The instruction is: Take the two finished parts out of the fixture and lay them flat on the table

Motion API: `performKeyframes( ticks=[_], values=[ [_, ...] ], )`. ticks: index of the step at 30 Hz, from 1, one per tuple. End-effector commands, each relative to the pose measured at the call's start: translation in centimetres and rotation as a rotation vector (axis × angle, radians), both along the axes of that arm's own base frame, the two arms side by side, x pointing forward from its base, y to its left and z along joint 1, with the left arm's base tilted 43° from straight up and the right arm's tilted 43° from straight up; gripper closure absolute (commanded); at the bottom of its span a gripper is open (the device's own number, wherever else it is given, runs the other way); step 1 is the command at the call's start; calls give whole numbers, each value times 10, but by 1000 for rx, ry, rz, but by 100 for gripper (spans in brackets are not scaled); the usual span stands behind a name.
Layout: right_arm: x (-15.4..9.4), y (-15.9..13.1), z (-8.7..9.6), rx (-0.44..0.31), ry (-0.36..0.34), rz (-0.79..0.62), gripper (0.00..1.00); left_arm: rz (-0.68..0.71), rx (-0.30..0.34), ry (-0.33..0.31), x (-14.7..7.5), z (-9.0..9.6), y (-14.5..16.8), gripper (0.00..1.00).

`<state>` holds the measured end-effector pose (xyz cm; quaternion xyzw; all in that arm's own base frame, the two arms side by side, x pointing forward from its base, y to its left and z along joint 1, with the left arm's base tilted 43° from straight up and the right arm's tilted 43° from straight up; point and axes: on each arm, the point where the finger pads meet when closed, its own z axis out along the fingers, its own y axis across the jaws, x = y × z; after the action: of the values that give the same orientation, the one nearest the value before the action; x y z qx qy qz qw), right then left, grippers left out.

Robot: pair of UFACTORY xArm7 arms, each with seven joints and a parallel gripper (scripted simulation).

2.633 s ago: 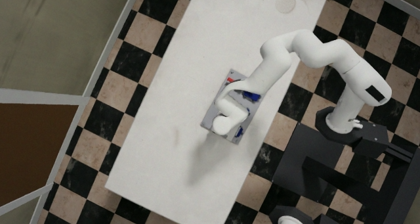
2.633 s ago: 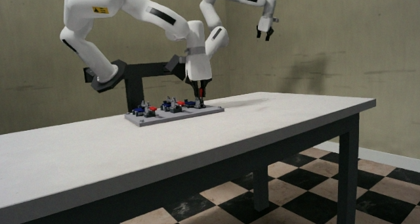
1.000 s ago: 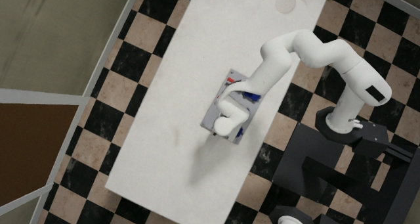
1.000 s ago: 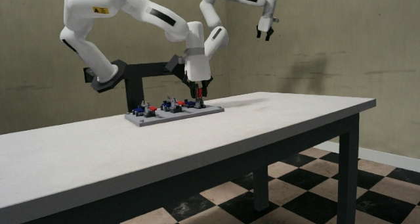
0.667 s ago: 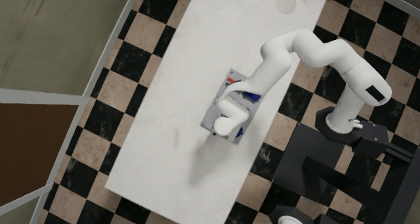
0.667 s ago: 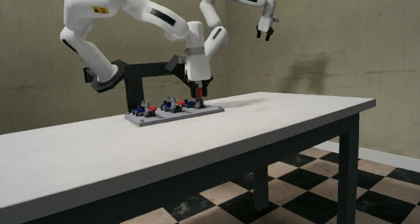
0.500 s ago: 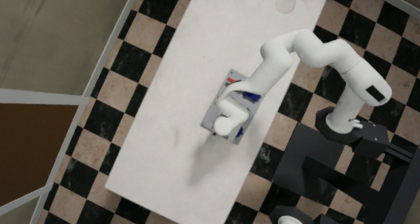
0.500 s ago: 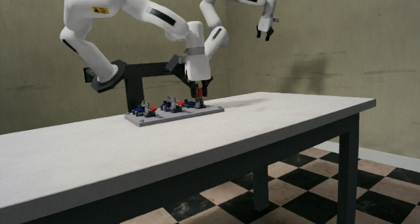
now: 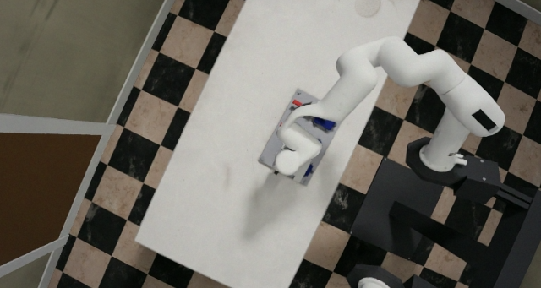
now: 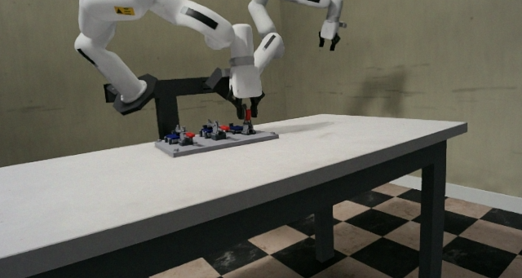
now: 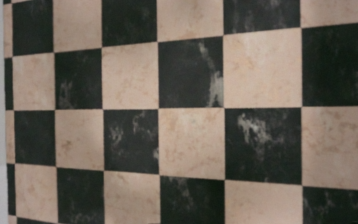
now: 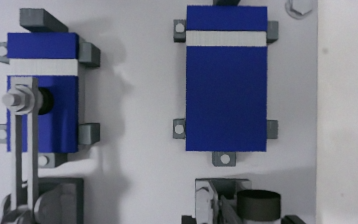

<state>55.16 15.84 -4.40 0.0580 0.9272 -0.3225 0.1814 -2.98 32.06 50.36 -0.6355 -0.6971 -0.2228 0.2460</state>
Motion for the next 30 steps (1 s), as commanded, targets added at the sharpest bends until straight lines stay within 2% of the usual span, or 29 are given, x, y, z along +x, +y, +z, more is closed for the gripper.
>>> performKeyframes(
  ticks=[1,14,30],
  values=[
    [-4,13,12,5,-3,4,52,1,4,-2,0,2,0,0],
    [-12,29,31,5,-3,5,52,1,4,-2,0,2,0,0],
    [-12,30,32,5,-3,5,52,1,4,-2,0,2,0,0]
  ],
)
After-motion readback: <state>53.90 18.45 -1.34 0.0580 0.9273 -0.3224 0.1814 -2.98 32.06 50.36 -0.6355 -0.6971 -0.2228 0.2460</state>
